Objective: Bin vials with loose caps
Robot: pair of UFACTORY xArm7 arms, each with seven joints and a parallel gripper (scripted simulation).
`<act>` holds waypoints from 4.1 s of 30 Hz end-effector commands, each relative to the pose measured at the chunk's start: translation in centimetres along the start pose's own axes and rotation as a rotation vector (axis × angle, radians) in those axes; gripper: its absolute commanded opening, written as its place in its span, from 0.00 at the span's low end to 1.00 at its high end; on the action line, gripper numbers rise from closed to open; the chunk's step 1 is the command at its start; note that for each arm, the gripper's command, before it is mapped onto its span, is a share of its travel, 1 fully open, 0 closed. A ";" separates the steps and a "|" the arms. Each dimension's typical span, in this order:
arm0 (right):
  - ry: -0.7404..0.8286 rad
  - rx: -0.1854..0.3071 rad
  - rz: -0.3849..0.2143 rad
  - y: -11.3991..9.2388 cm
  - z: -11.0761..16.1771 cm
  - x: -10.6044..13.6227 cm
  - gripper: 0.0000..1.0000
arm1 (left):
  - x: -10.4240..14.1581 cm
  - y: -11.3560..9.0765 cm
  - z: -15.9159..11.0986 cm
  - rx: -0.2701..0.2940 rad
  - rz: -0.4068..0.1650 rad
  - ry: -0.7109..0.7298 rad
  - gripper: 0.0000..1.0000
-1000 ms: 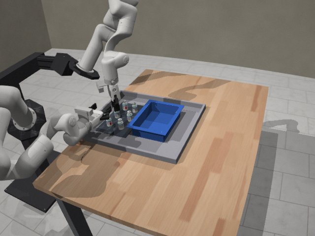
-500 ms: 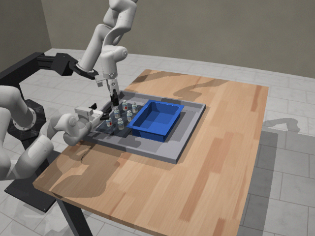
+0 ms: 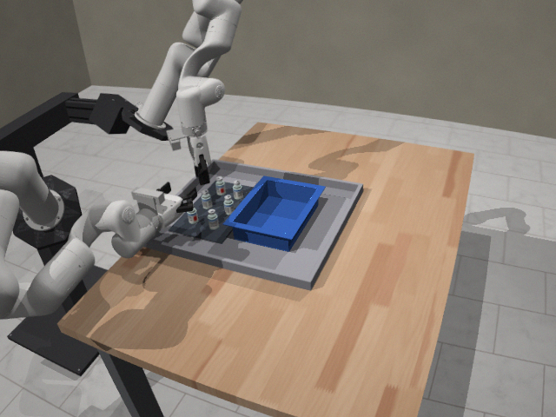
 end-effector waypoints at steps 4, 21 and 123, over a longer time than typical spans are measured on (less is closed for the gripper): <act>-0.003 -0.001 0.003 0.0 0.0 -0.2 1.00 | -0.1 -0.7 -0.1 -0.004 0.002 0.001 0.50; -0.003 -0.001 0.003 0.1 0.0 -0.1 1.00 | 3.9 0.9 -2.9 -0.006 0.000 0.498 0.50; -0.003 -0.001 0.003 8.4 0.5 0.0 1.00 | 13.6 1.8 -0.5 -0.012 -0.005 0.746 0.50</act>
Point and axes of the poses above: on each arm, the point where the finger pads meet when closed, its own y axis out along the fingers, its own z axis across the jaws, x = y × z, the point moved 6 cm from there along -y, back along the fingers, and after that the axes turned 15 degrees about -y, right-handed, at the moved point
